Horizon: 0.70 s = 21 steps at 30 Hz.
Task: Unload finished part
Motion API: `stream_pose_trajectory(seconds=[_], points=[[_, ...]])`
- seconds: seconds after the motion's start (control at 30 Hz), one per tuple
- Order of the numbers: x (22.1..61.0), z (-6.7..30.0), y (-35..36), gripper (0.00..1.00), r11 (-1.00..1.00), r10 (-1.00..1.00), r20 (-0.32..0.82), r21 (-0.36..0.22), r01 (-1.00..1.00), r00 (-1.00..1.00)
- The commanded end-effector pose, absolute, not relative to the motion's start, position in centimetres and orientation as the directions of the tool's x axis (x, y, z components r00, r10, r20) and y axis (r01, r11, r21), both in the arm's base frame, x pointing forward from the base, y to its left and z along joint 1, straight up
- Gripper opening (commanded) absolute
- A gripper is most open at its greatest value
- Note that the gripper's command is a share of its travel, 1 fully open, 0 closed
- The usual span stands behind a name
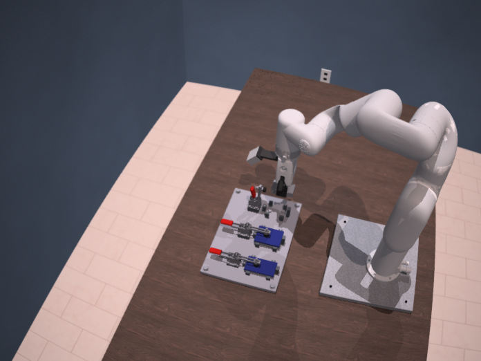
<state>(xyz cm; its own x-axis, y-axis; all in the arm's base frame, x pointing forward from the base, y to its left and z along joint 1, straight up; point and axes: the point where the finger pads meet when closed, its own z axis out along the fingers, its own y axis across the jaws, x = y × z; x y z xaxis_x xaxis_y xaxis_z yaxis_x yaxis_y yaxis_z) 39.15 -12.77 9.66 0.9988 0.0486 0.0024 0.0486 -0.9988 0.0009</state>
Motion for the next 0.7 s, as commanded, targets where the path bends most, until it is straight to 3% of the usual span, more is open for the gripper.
stream_pose_trajectory(seconds=[0.0,0.67], points=[[39.3,9.8,-13.9,0.00,-0.999,0.049,0.006,0.002,0.049,0.999],[39.5,9.8,-17.8,0.00,-0.999,0.049,0.006,0.003,0.049,0.999]])
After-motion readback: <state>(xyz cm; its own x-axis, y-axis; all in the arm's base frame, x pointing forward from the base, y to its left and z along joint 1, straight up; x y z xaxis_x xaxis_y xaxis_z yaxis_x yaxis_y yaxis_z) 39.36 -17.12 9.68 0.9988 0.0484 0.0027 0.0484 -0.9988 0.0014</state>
